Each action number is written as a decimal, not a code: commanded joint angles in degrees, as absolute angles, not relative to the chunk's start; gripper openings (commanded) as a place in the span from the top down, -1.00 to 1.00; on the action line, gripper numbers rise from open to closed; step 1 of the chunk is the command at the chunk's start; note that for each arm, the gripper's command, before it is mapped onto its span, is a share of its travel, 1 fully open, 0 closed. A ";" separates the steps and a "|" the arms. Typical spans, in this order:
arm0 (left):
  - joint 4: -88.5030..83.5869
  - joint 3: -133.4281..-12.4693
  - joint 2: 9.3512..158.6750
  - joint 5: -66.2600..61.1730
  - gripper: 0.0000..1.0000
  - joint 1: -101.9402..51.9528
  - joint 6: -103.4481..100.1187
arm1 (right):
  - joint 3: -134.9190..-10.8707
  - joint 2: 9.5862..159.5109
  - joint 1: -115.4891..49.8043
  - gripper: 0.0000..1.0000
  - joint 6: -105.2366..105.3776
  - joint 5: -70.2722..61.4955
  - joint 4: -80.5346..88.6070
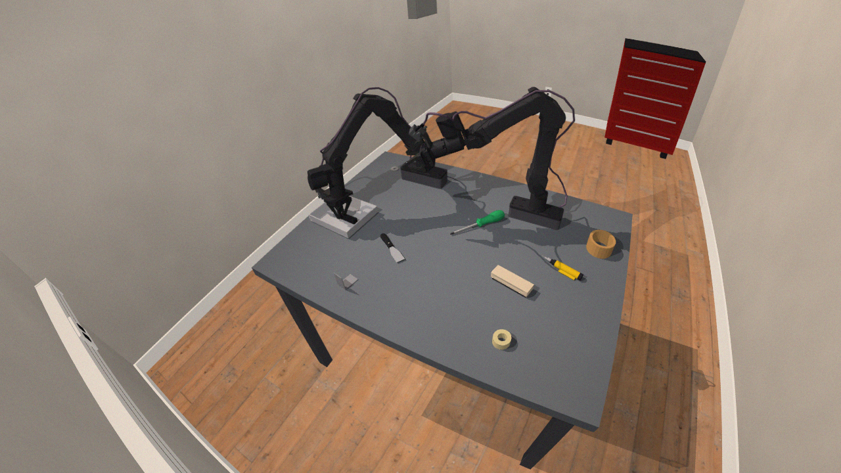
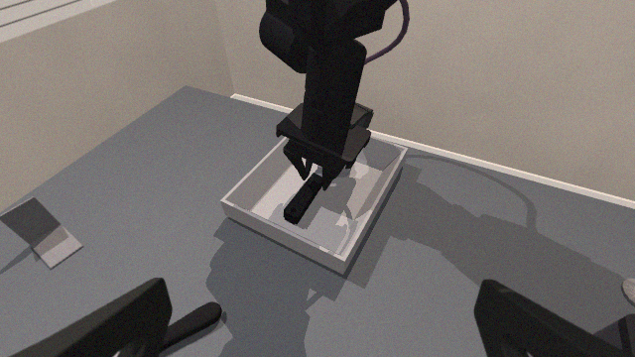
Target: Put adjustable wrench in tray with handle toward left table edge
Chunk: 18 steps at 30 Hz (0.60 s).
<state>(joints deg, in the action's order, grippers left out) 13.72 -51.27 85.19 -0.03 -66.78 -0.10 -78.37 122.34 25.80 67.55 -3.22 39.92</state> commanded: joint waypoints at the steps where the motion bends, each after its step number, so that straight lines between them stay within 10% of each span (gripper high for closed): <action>1: 14.12 -51.57 84.90 -0.32 -1.00 -66.48 0.01 | -77.32 120.11 26.64 0.32 67.20 -2.67 38.90; 16: 14.12 -51.57 84.90 -0.32 -1.00 -66.48 0.01 | -78.68 116.12 27.41 0.32 66.40 -3.12 42.74; 18: 14.12 -51.57 84.90 -0.32 -1.00 -66.48 0.01 | -79.94 117.02 26.73 -0.13 67.14 -3.44 43.56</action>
<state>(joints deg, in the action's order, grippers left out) 13.72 -51.27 85.19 -0.03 -66.78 -0.10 -77.49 117.60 27.31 66.89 -3.29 41.39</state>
